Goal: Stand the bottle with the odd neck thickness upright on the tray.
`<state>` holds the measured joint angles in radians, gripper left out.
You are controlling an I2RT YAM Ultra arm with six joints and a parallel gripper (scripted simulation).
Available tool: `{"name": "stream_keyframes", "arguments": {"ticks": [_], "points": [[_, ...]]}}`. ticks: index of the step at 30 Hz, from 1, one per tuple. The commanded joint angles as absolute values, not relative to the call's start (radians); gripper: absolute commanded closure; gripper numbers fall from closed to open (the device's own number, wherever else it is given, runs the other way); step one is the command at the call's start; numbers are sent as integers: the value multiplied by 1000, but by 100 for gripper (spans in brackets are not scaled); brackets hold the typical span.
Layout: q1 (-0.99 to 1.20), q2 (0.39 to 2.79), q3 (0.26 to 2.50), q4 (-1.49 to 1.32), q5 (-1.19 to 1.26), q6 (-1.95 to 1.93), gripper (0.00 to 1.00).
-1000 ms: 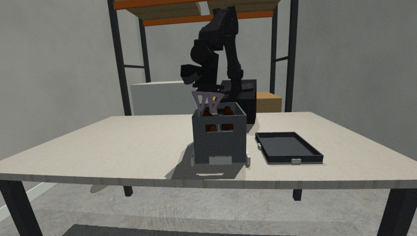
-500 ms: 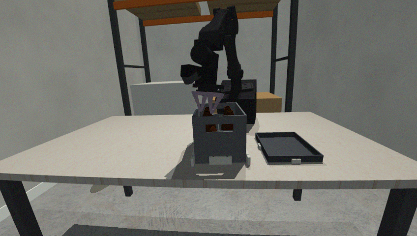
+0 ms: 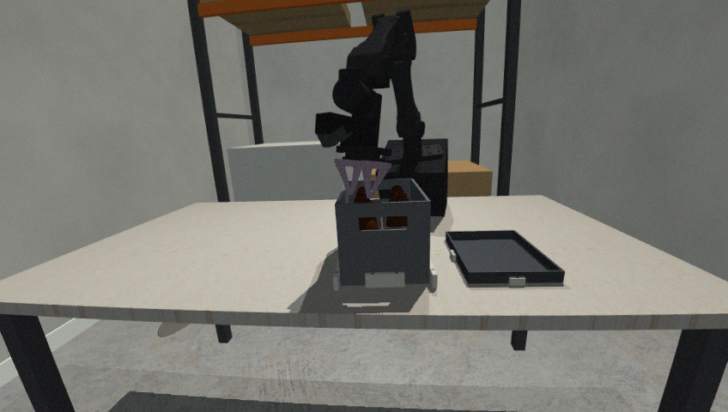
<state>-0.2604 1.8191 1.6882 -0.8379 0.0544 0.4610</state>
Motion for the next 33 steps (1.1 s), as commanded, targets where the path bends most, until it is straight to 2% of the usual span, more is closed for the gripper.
{"name": "stream_keyframes", "arguments": {"ticks": [1, 33], "points": [[-263, 1809, 1718, -843, 58, 457, 39], [-259, 1848, 1659, -777, 59, 459, 39]]}}
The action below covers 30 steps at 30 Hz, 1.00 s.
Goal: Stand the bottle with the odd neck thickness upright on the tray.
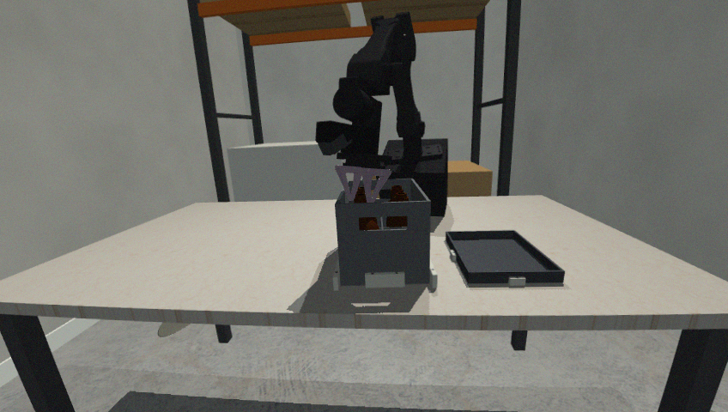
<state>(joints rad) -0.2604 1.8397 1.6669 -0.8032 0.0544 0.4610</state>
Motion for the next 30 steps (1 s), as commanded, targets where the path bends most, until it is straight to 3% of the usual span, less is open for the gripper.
{"name": "stream_keyframes", "arguments": {"ticks": [1, 30], "points": [[-259, 1843, 1661, -774, 60, 459, 39], [-255, 1852, 1643, -724, 61, 461, 39]]}}
